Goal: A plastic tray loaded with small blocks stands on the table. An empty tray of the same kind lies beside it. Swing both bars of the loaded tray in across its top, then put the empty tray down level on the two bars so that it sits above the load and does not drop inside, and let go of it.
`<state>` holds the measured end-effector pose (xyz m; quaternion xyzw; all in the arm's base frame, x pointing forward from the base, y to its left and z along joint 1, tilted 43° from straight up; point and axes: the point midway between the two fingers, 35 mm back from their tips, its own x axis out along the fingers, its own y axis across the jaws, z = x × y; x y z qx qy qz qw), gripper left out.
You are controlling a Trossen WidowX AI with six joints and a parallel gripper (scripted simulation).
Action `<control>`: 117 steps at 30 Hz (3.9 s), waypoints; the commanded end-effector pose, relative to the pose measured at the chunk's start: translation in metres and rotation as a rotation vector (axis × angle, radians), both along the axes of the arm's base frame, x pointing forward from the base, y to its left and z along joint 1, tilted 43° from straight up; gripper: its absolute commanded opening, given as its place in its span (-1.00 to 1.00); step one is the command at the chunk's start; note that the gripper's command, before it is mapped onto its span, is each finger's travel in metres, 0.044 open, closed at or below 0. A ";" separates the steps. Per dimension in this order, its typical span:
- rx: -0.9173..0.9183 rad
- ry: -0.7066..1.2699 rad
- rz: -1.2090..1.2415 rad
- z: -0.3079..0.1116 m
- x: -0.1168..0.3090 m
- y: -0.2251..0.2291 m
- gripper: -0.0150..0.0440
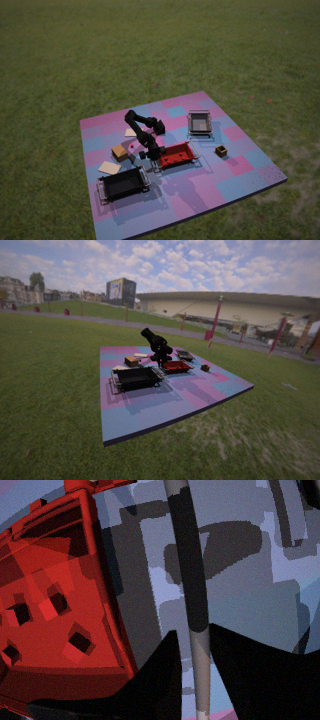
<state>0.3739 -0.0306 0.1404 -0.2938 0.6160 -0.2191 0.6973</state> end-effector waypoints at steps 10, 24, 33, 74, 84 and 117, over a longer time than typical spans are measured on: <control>-0.002 0.001 0.002 0.006 -0.004 0.024 -0.20; 0.000 0.002 0.002 -0.013 -0.008 0.056 -0.20; 0.000 0.002 0.002 -0.044 -0.006 0.061 -0.20; 0.003 0.003 0.006 -0.013 -0.010 0.083 -0.20; 0.014 0.008 0.006 -0.043 0.000 0.136 -0.20; 0.016 0.001 0.002 -0.199 -0.022 0.254 -0.20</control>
